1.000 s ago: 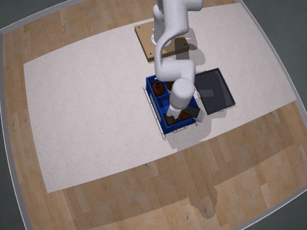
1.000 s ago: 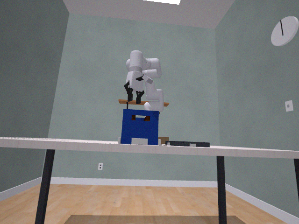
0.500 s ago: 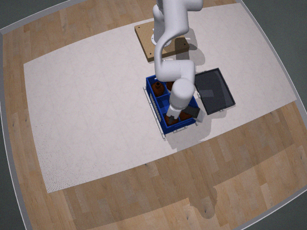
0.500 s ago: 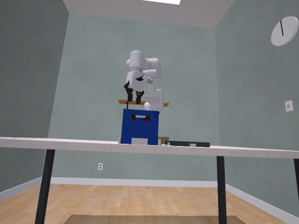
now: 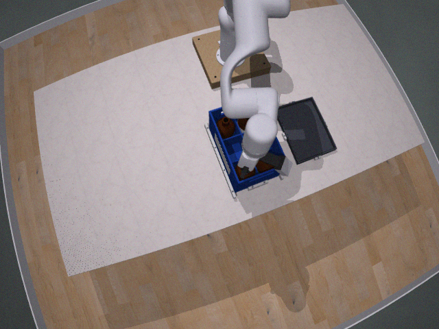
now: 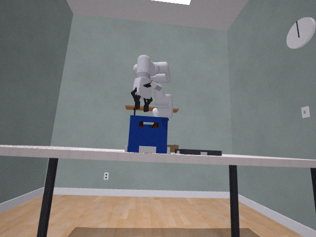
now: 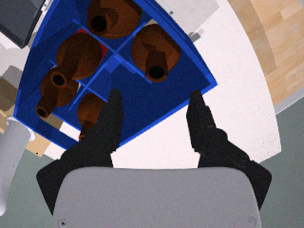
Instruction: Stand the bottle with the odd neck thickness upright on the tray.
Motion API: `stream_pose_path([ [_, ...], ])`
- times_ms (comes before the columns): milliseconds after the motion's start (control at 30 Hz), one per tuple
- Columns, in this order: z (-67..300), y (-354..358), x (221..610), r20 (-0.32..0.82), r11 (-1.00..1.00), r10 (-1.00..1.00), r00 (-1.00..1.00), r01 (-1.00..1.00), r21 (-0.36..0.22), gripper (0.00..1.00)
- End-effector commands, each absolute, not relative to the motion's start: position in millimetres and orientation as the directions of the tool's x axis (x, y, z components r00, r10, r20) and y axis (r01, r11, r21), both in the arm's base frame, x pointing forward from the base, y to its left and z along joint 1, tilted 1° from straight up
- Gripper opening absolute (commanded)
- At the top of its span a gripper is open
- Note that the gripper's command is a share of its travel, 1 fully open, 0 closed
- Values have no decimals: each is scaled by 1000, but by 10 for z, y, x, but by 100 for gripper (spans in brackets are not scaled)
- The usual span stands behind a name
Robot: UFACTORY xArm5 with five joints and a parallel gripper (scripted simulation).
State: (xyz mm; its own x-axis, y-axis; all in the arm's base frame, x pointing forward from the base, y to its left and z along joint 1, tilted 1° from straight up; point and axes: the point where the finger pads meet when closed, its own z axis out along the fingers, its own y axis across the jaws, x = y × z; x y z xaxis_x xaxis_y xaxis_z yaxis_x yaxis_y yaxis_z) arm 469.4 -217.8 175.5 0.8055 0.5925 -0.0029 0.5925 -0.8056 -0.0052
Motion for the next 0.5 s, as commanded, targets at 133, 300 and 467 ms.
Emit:
stream_pose_path([
  [133,1680,-2184,4704,-1,-806,593,806,593,-1,65],
  [300,1626,-2185,4704,-1,-806,593,806,593,-1,65],
  [467,1563,-2186,4704,-1,-806,593,806,593,-1,65],
])
